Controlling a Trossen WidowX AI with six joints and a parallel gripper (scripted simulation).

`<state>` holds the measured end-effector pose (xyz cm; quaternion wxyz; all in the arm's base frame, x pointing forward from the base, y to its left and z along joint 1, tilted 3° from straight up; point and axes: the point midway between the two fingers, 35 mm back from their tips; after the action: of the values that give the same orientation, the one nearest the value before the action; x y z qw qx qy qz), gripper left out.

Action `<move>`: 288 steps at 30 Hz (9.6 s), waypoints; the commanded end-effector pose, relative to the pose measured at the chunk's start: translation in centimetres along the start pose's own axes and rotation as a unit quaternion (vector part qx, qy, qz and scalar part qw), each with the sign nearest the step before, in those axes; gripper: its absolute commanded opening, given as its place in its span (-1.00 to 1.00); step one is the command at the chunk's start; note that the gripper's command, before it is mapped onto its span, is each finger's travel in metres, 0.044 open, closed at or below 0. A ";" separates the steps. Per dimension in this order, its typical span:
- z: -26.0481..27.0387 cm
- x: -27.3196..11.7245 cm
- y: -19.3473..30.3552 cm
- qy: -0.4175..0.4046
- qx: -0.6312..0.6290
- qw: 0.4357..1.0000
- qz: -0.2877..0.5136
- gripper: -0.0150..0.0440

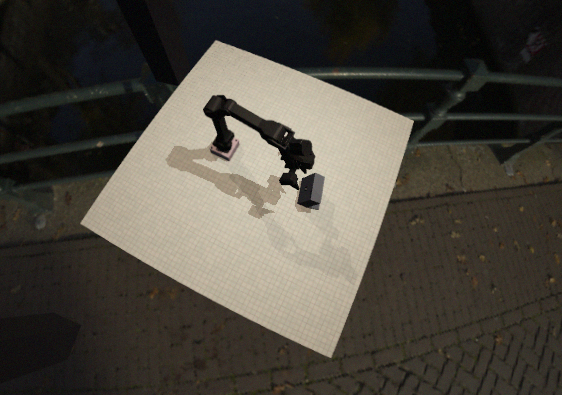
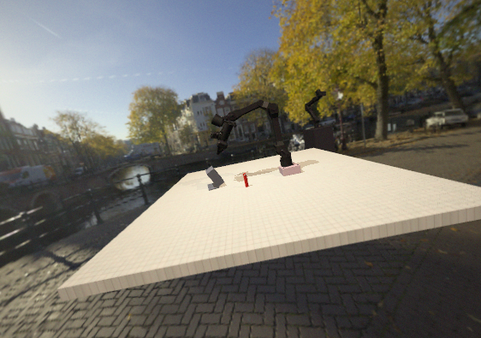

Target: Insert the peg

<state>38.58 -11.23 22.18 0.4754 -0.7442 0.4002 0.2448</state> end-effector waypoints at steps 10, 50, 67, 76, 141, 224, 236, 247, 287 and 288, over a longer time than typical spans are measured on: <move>9.6 0.7 2.2 -0.118 -0.117 0.984 0.063 1.00; 22.6 -1.9 10.1 -0.277 -0.314 0.891 0.176 1.00; 23.7 0.3 11.4 -0.277 -0.314 0.891 0.176 1.00; 24.2 1.4 12.2 -0.277 -0.314 0.891 0.176 1.00; 21.4 -4.2 8.9 -0.277 -0.314 0.891 0.176 -0.49; 18.0 0.2 8.5 -0.243 0.218 0.928 0.179 -0.49; 17.3 0.7 8.5 -0.239 0.293 0.909 0.177 -0.49; 16.7 1.2 8.5 -0.236 0.360 0.886 0.174 -0.49; 14.3 2.5 8.7 -0.228 0.581 0.764 0.162 -0.49; 14.2 2.5 8.7 -0.228 0.586 0.761 0.162 -0.49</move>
<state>33.21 -1.07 9.92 0.8412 -0.1891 0.4609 0.2102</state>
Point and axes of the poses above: the point midway between the two fingers, 35 mm back from their tips, its own x axis out along the fingers, its own z axis across the jaws, y = z × x, and after that the axes turned 9 degrees about -x, right-handed
